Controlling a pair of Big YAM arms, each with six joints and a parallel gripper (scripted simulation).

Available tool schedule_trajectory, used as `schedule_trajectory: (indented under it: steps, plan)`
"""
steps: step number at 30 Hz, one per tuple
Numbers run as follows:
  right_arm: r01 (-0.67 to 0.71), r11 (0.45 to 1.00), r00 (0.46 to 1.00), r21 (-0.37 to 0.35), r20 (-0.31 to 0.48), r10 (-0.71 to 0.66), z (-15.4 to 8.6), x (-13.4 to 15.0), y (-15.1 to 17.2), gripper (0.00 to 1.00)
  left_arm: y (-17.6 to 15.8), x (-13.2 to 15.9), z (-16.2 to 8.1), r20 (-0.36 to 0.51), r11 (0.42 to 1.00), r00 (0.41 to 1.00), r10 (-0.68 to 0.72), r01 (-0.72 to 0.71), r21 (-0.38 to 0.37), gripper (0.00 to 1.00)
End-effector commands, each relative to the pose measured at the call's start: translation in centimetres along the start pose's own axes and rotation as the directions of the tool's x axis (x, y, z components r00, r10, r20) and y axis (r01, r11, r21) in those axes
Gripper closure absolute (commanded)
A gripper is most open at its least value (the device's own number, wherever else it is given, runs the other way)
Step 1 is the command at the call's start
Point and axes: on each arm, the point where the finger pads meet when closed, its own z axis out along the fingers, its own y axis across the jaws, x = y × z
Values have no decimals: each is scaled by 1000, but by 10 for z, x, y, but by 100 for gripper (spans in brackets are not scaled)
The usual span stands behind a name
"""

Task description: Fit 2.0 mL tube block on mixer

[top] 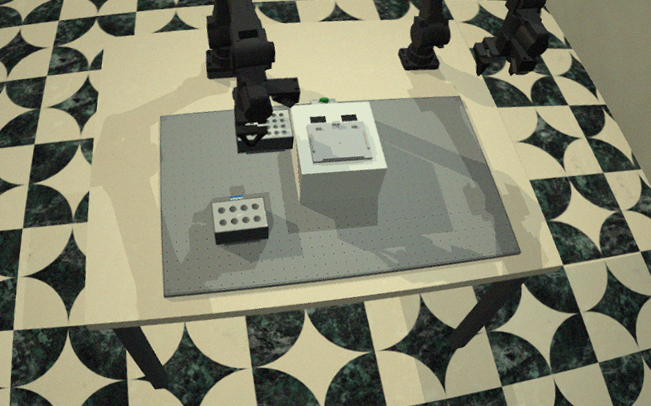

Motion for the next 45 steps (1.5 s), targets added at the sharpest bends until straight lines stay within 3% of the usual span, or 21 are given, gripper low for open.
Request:
schedule_trajectory:
  steps: [1,27,45]
  plan:
    - [14,996,1000,83,14,-15,-38,-5,-3,100,-2,-5,-8,29,1000,1000,0,0,-4,0]
    - [8,990,1000,142,17,-11,-63,-4,-17,100,-1,-16,-29,82,1000,997,0,1,-11,0]
    - [6,994,1000,109,13,-8,-48,-4,-28,100,-1,-14,-26,77,1000,997,0,1,-11,0]
